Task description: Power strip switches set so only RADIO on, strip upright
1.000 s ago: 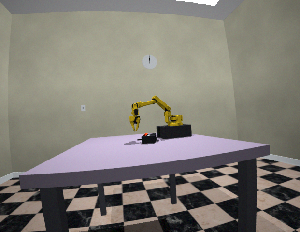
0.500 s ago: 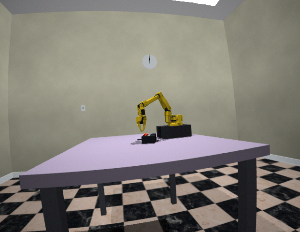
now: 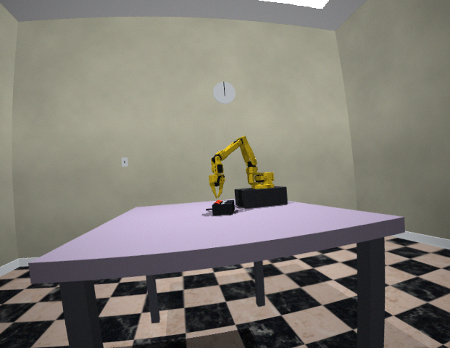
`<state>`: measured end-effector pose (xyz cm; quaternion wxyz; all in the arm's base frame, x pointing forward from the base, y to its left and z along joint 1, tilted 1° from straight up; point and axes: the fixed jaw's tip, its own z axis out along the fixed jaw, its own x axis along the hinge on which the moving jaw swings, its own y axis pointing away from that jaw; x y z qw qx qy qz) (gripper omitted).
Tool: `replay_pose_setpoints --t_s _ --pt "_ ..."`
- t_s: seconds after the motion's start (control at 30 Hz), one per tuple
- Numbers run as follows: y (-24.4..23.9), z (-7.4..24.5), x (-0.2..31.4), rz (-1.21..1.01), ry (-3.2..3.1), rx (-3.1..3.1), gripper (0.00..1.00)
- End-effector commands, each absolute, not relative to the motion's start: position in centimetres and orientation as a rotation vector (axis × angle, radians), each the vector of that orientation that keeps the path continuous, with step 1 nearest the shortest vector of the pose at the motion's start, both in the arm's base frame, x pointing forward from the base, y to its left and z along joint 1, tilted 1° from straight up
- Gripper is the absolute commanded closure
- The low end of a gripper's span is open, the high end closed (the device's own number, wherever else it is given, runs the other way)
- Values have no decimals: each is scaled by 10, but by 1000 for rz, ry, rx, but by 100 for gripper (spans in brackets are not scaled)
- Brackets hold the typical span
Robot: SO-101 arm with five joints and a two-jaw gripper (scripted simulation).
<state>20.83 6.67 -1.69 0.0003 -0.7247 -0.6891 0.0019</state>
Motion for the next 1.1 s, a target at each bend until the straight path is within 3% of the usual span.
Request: replay_pose_setpoints --t_s 0.0,1.07 --pt "69 -15 208 -15 -2182 -2266 100" --pt "72 -10 206 -15 -2203 -2245 100"
